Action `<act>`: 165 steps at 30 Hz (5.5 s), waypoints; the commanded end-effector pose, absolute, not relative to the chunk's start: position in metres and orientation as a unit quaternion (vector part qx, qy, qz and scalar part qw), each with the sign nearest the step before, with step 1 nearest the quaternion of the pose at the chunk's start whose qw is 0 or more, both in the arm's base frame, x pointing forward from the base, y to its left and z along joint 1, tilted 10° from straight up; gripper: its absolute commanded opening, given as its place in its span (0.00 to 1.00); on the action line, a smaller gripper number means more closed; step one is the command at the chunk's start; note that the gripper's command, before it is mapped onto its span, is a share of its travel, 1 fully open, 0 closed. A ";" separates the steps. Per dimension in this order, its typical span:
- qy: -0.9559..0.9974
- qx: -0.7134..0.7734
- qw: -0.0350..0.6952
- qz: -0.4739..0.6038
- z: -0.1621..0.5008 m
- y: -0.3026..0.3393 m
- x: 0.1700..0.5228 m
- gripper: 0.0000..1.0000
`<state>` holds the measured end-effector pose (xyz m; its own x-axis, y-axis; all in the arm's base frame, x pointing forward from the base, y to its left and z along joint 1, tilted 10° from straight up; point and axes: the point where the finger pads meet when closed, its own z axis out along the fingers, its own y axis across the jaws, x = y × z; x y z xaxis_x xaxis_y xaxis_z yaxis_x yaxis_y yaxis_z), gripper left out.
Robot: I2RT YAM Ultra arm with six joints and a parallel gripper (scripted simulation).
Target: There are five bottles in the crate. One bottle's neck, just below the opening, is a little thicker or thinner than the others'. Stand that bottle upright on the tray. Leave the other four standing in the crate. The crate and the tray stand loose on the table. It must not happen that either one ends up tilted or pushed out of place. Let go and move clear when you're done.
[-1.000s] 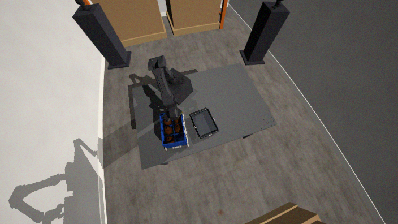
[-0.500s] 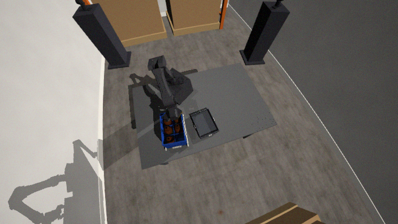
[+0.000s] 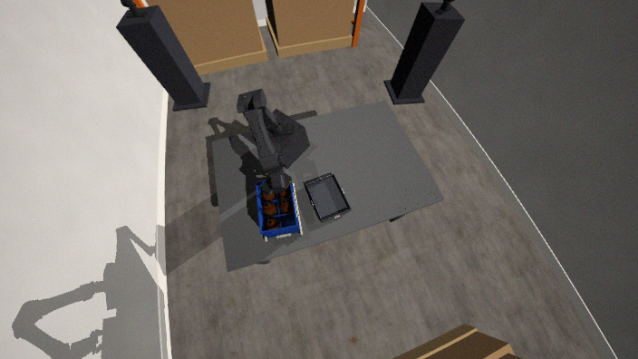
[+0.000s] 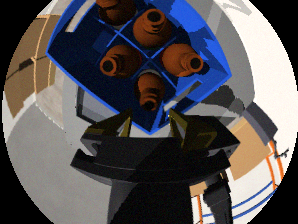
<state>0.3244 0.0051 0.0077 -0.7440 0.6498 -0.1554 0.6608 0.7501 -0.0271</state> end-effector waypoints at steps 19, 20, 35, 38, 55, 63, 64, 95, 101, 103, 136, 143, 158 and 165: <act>0.932 0.350 0.094 -0.028 0.045 0.012 0.337 0.61; 0.932 0.350 0.094 -0.028 0.047 0.012 0.336 0.61; 0.932 0.350 0.094 -0.029 0.067 0.014 0.333 0.61; 0.932 0.349 0.094 -0.029 0.069 0.014 0.333 0.61; 0.932 0.349 0.094 -0.029 0.070 0.014 0.333 0.61; 0.932 0.349 0.094 -0.029 0.070 0.014 0.333 0.00; 0.932 0.349 0.094 -0.029 0.070 0.014 0.333 0.00; 0.932 0.349 0.094 -0.029 0.070 0.014 0.333 0.00; 0.932 0.349 0.094 -0.029 0.070 0.014 0.333 0.00; 0.932 0.349 0.094 -0.029 0.070 0.014 0.332 0.00; 0.933 0.348 0.084 -0.035 0.063 0.014 0.321 0.61; 0.933 0.348 0.084 -0.035 0.063 0.014 0.321 0.61; 0.933 0.348 0.084 -0.035 0.063 0.014 0.321 0.61; 0.933 0.348 0.084 -0.034 0.060 0.013 0.321 0.61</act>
<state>0.3221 0.0095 0.0524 -0.7403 0.6527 -0.1611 0.6635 0.7479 -0.0187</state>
